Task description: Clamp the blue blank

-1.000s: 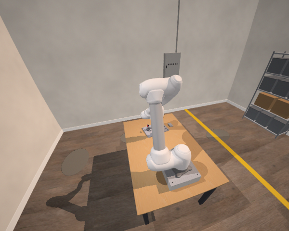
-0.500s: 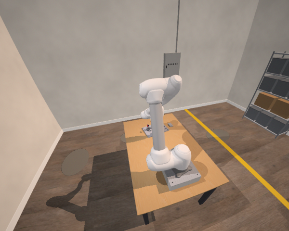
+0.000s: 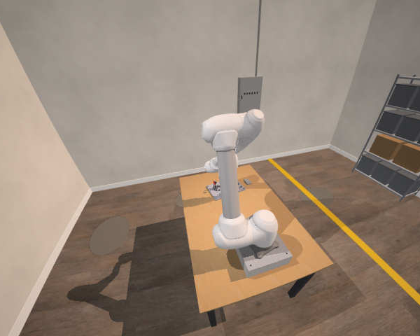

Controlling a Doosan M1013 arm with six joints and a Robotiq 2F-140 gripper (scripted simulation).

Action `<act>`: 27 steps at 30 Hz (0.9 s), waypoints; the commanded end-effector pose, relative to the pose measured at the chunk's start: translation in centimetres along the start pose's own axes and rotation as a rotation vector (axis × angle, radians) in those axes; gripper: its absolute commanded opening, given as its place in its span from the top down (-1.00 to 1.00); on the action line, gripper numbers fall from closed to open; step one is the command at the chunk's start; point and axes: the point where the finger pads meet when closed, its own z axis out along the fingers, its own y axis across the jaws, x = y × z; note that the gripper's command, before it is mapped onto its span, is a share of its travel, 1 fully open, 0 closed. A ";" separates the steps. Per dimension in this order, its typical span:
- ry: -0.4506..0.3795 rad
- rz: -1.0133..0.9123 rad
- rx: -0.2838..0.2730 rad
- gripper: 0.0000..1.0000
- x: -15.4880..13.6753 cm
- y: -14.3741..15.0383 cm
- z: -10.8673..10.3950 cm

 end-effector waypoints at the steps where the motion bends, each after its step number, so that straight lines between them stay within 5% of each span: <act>1: 0.000 0.000 0.000 1.00 0.0 0.0 0.0; 27: 0.000 0.000 0.000 1.00 0.8 0.0 0.0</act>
